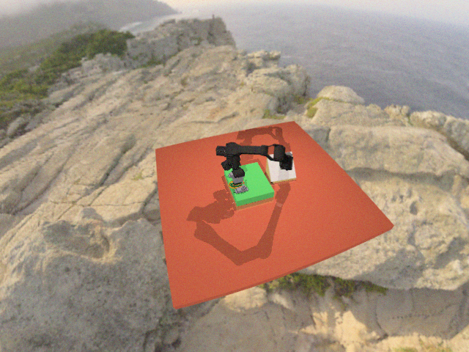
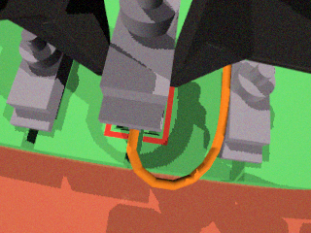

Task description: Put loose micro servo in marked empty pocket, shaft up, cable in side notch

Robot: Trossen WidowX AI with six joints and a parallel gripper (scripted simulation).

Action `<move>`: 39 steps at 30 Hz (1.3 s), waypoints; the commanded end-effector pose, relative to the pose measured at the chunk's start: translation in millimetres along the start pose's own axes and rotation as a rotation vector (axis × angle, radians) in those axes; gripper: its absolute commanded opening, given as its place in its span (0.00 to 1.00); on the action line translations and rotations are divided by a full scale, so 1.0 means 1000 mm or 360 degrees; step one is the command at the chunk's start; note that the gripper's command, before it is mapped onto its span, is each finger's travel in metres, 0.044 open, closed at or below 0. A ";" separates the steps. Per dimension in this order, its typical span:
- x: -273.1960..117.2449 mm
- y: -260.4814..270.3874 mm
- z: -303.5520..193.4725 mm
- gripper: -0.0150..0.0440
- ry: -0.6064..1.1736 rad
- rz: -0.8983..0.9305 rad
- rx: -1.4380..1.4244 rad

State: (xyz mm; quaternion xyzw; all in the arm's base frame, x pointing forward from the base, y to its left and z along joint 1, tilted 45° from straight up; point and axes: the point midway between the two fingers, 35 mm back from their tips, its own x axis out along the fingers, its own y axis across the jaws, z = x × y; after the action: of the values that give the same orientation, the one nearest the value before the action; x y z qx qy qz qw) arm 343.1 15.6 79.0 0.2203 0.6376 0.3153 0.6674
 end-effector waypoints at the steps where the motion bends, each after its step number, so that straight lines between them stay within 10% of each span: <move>1: 0.000 0.001 0.001 0.25 -0.0009 0.0008 0.0004; 39: 0.033 0.001 0.001 0.25 -0.0010 0.0009 0.0004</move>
State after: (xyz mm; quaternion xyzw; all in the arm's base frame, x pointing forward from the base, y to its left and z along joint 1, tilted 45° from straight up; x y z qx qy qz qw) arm 343.6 37.3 58.1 0.2207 0.6360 0.3157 0.6687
